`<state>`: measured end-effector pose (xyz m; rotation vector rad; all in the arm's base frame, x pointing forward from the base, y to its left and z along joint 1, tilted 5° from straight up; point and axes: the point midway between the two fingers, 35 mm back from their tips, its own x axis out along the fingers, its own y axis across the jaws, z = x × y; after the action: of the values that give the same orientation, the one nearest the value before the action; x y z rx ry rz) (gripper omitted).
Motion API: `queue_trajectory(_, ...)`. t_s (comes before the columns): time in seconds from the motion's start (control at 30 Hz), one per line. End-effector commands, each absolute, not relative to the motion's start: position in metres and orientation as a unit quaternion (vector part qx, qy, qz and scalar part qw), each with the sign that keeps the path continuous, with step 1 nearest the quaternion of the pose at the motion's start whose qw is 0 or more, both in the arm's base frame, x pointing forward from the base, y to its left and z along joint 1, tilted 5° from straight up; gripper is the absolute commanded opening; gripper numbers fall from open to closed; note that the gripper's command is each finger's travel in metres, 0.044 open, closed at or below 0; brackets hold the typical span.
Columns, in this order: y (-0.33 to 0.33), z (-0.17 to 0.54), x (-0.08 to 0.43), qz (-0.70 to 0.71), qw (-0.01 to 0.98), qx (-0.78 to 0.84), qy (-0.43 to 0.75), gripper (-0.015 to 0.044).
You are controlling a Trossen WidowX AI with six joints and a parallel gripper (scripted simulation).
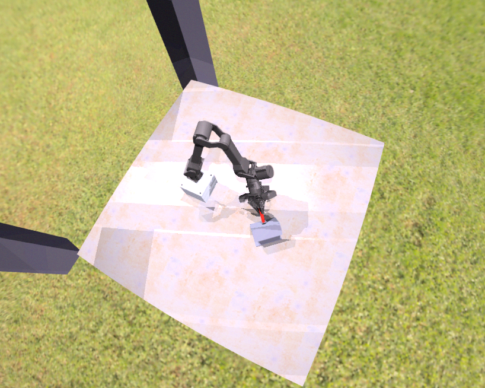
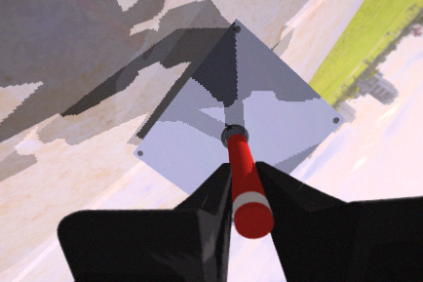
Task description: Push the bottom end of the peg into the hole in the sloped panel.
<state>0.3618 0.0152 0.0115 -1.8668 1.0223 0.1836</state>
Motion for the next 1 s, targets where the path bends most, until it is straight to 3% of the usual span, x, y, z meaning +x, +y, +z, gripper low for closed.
queue_trajectory(0.0,0.014,0.009,0.363,0.077,0.481,-0.766,0.42,0.0)
queue_trajectory(0.97,0.005,-0.001,0.374,0.076,0.481,-0.766,0.419,0.0)
